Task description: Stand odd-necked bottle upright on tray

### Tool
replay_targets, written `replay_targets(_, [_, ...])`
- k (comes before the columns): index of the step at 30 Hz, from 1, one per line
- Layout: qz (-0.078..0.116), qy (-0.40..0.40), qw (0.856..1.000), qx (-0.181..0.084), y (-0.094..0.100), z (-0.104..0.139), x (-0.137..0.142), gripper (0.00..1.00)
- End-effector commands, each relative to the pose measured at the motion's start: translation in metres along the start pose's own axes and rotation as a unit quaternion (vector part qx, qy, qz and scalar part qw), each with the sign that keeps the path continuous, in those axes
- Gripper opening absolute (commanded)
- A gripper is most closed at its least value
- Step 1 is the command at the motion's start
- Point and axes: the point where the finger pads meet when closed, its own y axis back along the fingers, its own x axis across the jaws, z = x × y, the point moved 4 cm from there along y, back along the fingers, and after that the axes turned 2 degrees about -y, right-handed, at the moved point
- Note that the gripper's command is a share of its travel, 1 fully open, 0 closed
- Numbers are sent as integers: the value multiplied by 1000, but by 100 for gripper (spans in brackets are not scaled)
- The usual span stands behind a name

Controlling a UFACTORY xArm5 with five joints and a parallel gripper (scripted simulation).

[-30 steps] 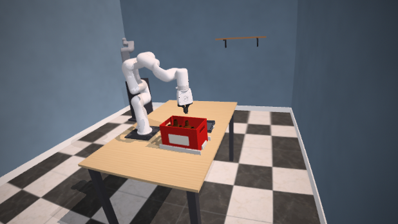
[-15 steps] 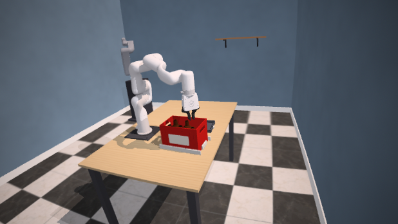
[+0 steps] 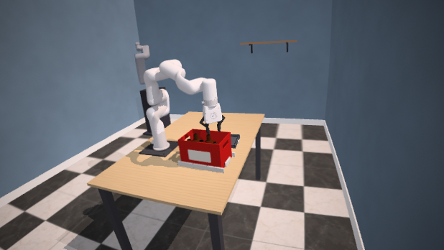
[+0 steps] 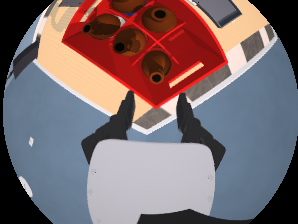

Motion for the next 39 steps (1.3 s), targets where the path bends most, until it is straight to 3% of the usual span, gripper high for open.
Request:
replay_targets(1, [1, 0, 1000, -2, 2, 1, 0, 65])
replay_targets(39, [1, 0, 1000, -2, -7, 1, 0, 65])
